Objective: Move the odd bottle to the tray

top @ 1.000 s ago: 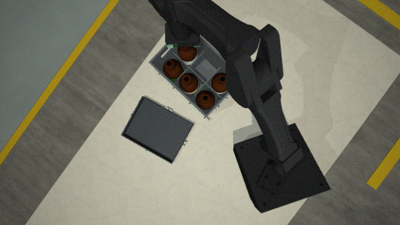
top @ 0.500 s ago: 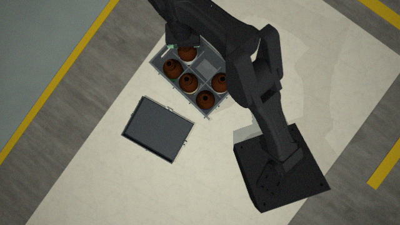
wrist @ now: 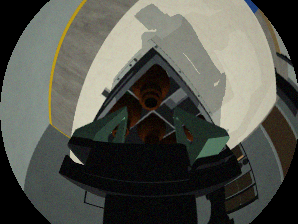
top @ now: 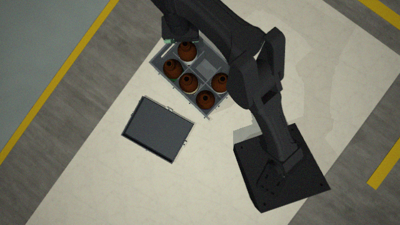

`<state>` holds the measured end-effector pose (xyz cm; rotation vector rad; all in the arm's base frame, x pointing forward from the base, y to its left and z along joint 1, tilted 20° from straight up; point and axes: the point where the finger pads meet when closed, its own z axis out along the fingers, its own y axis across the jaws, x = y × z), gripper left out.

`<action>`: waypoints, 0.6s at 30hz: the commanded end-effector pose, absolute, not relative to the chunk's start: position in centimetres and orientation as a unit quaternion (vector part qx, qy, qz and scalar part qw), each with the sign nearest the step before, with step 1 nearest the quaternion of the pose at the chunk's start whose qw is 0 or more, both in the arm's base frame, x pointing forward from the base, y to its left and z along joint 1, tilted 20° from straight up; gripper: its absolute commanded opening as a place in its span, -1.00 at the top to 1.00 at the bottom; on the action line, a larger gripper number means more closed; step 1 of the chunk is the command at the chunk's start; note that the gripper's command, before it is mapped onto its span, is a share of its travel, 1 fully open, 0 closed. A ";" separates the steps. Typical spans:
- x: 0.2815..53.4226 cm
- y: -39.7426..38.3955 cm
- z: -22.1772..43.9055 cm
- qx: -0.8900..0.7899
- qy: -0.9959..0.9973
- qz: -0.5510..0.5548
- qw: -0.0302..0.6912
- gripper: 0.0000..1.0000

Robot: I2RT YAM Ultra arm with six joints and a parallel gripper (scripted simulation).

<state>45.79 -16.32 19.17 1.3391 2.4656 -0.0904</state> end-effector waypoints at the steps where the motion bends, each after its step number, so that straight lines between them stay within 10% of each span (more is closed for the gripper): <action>1: 45.5 -15.7 22.1 0.468 0.864 -0.031 0.185 -0.21; 18: 45.1 -15.2 24.0 0.463 0.865 -0.032 0.189 -0.21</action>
